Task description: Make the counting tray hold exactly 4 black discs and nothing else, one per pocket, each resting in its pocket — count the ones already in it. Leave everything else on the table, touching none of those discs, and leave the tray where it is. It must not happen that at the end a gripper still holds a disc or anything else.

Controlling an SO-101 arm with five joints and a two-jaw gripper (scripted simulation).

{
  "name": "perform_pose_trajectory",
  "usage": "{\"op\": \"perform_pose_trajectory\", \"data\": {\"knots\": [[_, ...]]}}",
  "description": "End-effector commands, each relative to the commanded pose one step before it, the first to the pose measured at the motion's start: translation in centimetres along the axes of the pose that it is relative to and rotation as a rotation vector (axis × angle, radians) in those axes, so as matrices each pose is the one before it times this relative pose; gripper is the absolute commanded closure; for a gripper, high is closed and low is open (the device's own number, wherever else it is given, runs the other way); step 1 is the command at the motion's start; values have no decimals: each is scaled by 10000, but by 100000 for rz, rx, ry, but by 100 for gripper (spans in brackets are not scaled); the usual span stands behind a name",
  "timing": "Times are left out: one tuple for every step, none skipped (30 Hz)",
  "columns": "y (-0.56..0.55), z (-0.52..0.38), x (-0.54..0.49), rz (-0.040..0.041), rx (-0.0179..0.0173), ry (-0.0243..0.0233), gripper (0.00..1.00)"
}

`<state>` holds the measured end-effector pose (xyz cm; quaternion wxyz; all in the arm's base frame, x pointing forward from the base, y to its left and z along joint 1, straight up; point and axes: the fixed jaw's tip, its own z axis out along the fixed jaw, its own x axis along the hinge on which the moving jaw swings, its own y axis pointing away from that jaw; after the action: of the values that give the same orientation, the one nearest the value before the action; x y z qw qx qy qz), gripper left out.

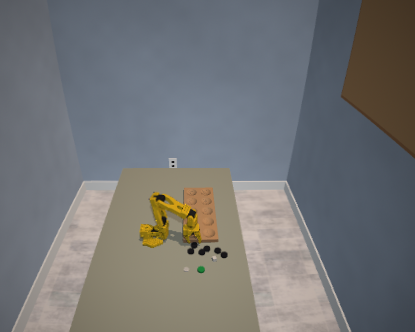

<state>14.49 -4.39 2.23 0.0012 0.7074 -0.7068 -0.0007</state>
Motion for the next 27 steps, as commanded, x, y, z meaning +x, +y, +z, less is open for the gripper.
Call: {"op": "perform_pose_trajectory", "data": {"knots": [[-7297, -3948, 1275, -675, 4772, 1209, 76], [0, 0, 0, 0, 0, 0, 76], [-30, 1530, 9, 0, 0, 0, 76], [-13, 1706, 4, 0, 0, 0, 76], [9, 1763, -3, 0, 0, 0, 76], [31, 1695, -9, 0, 0, 0, 76], [46, 1512, -13, 0, 0, 0, 76], [50, 1233, -14, 0, 0, 0, 76], [44, 894, -13, 0, 0, 0, 76], [29, 540, -8, 0, 0, 0, 76], [13, 231, -4, 0, 0, 0, 76], [2, 37, -1, 0, 0, 0, 76], [0, 0, 0, 0, 0, 0, 76], [0, 0, 0, 0, 0, 0, 76], [0, 0, 0, 0, 0, 0, 76], [0, 0, 0, 0, 0, 0, 76], [0, 0, 0, 0, 0, 0, 76], [0, 0, 0, 0, 0, 0, 76], [0, 0, 0, 0, 0, 0, 76], [0, 0, 0, 0, 0, 0, 76], [0, 0, 0, 0, 0, 0, 76], [0, 0, 0, 0, 0, 0, 76], [0, 0, 0, 0, 0, 0, 76], [0, 0, 0, 0, 0, 0, 76], [0, 0, 0, 0, 0, 0, 77], [0, 0, 0, 0, 0, 0, 78], [0, 0, 0, 0, 0, 0, 79]]}}
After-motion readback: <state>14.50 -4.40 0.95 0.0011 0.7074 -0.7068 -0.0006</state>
